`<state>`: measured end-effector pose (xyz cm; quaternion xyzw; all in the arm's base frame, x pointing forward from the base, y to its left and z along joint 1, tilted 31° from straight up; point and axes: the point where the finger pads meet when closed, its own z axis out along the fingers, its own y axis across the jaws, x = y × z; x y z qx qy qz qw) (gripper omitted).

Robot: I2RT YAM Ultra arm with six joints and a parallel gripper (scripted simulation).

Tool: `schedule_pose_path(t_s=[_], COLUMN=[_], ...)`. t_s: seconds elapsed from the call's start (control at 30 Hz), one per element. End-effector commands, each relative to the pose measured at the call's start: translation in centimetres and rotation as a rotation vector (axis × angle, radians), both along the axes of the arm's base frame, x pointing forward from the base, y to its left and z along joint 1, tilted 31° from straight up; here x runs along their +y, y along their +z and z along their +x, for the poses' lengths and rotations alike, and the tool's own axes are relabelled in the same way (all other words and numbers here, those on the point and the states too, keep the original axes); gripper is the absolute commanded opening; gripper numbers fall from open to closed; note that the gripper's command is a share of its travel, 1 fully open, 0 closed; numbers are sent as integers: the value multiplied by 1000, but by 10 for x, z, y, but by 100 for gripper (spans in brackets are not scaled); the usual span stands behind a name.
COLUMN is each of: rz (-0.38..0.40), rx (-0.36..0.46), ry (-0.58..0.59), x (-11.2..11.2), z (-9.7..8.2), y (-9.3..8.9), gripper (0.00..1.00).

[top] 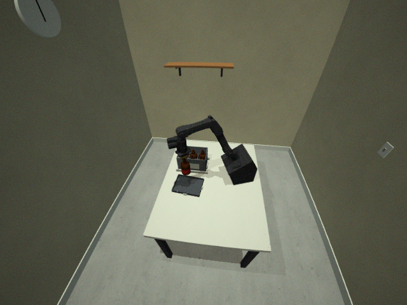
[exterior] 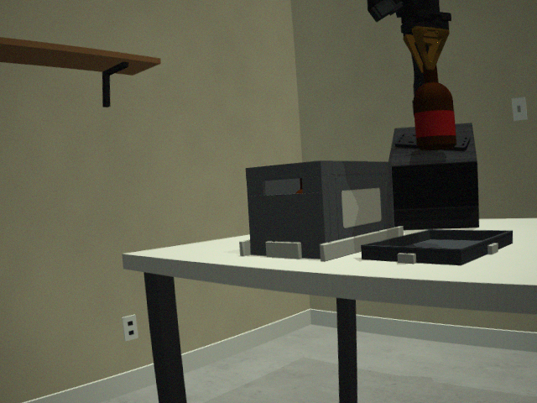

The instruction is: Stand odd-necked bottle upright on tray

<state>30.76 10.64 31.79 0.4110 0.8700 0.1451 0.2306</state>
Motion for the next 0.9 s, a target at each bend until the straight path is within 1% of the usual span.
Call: schedule_pose_path(t_s=[0.0,0.17,0.5,0.53,0.6,0.63,0.87], rz=[14,13,-1,3,3,13,13], rx=[-66,-65,-33,-43,-43,-66,-66], ry=[-5,-5,-6,-7,-7,-7,-6], x=[-5,-5,-6,-6,-6,-6,-6], z=[-13,-14,-18,-17,-17,-16,-17], y=[24,24,13,16,16,24,24], gripper=[0,0,0,0,0,0,0])
